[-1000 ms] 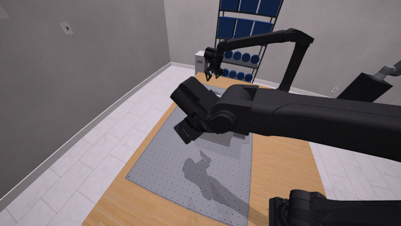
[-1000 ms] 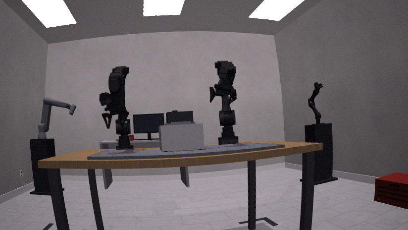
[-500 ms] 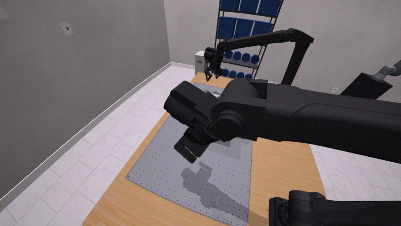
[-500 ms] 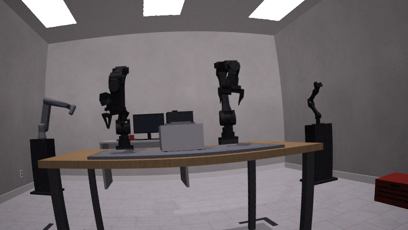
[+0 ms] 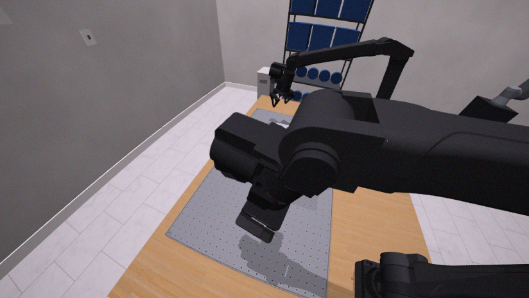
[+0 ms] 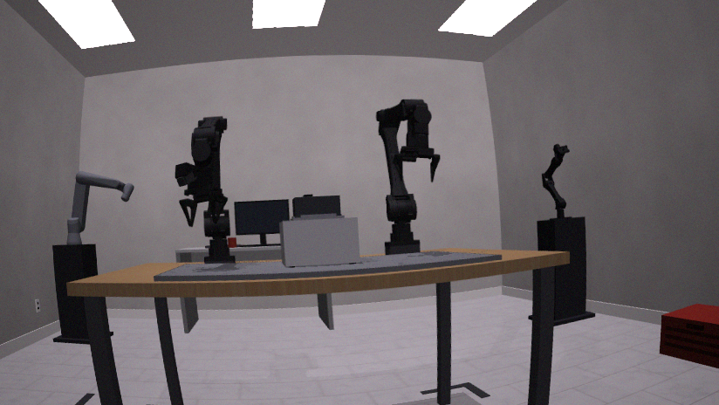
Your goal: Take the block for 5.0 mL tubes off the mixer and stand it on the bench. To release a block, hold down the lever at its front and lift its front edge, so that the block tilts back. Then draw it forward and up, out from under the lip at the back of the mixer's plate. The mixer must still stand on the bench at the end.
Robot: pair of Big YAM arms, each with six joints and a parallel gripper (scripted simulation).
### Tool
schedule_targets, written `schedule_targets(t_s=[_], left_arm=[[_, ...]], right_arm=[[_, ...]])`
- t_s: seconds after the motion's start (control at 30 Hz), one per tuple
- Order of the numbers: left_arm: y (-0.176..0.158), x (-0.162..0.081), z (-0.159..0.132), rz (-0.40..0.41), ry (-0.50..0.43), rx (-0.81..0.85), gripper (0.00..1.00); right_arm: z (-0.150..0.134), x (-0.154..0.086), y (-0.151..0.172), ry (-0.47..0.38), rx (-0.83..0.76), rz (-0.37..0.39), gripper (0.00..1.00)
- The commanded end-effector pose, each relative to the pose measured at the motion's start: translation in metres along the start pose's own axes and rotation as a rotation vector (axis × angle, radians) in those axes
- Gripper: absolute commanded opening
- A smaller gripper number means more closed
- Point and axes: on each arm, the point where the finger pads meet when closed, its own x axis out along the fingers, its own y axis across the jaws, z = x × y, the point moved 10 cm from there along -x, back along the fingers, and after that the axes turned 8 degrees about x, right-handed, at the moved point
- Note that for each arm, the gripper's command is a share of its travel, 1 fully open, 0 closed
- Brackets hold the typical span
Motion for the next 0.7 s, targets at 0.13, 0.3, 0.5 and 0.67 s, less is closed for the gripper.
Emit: schedule_targets(t_s=[0.13, 0.3, 0.5, 0.67], left_arm=[[0.008, -0.043, 0.001, 0.044, -0.001, -0.072, 1.0], [0.019, -0.044, -0.012, 0.074, 0.098, -0.123, 1.0], [0.027, -0.059, -0.031, 0.1, 0.161, -0.16, 1.0], [0.03, -0.07, -0.044, 0.113, 0.195, -0.174, 1.0]], right_arm=[[-0.001, -0.007, 0.001, -0.018, 0.002, 0.013, 1.0], [-0.001, -0.007, 0.001, -0.018, 0.002, 0.013, 1.0], [-0.001, -0.007, 0.001, -0.018, 0.003, 0.013, 1.0], [-0.001, -0.007, 0.001, -0.018, 0.003, 0.013, 1.0]])
